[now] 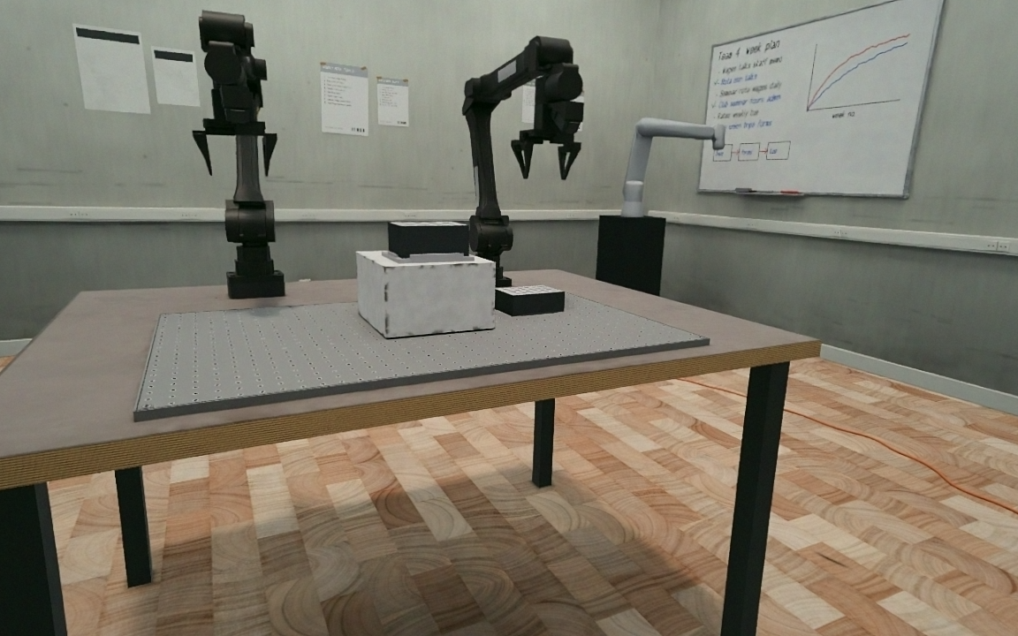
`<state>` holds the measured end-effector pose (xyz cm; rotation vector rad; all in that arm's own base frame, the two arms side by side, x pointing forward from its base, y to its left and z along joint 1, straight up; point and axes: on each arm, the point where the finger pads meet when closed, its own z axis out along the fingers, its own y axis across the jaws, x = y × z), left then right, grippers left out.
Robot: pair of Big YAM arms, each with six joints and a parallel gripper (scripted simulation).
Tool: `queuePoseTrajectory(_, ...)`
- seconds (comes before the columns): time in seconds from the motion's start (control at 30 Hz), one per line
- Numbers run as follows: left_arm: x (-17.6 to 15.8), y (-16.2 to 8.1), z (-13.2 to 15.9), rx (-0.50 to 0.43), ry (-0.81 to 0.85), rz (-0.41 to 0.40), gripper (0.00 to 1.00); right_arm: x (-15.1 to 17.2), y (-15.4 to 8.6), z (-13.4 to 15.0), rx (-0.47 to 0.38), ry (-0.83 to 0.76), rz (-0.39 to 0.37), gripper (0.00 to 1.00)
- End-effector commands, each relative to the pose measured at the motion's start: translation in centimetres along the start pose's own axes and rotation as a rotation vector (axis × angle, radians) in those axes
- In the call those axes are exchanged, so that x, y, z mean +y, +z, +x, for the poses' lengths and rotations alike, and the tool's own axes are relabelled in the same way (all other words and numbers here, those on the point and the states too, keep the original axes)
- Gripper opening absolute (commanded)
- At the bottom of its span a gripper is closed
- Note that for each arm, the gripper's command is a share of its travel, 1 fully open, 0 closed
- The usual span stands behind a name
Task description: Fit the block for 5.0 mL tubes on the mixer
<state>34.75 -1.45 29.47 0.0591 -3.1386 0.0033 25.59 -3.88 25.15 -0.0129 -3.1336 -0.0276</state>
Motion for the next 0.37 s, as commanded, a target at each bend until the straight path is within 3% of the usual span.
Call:
queuePoseTrajectory(0.0,2.3,1.7,-0.2,0.031,0.009,-0.007,1.0,0.2,0.1,-0.1,0.007,-0.005,-0.005,1.0)
queuePoseTrajectory(0.33,6.2,0.5,1.3,0.023,0.032,0.008,1.0,0.2,0.0,-0.2,0.003,-0.005,-0.005,1.0)
